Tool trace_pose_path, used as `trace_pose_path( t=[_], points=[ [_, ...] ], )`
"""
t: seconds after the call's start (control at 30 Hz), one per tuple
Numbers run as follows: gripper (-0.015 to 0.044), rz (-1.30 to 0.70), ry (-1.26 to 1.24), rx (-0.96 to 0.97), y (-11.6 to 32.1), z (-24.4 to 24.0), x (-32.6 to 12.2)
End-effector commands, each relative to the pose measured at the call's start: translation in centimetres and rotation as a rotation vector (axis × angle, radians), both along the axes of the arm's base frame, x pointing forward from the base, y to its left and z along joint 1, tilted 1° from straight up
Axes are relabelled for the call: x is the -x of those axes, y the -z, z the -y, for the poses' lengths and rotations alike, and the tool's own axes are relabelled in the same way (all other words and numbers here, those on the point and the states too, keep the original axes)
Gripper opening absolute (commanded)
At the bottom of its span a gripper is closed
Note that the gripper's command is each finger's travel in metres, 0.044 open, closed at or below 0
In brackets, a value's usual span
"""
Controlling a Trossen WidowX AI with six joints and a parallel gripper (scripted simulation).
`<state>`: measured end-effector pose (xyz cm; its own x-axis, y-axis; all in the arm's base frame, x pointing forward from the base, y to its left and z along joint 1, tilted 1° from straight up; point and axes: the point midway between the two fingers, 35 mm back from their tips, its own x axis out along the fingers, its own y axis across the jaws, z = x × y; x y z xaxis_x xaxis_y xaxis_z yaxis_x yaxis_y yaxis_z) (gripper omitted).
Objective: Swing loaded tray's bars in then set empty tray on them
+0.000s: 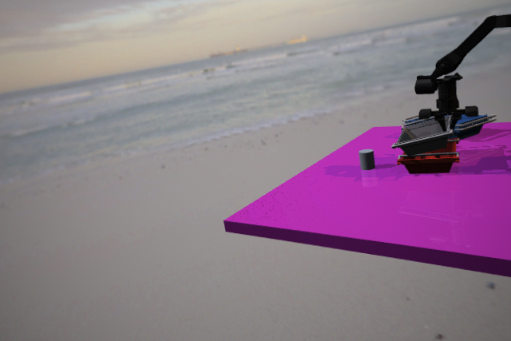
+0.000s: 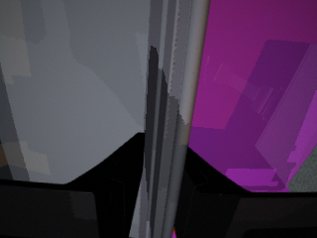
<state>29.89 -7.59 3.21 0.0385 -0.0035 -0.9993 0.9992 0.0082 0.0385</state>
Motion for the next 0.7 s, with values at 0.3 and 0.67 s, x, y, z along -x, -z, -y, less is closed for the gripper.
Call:
trace_pose_path(
  t=[0.3,0.67],
  points=[
    [0.0000,-0.003,0.000,0.000,0.1,0.0,0.1],
    [0.0000,-0.031,0.000,0.002,1.5,0.0,0.8]
  ],
)
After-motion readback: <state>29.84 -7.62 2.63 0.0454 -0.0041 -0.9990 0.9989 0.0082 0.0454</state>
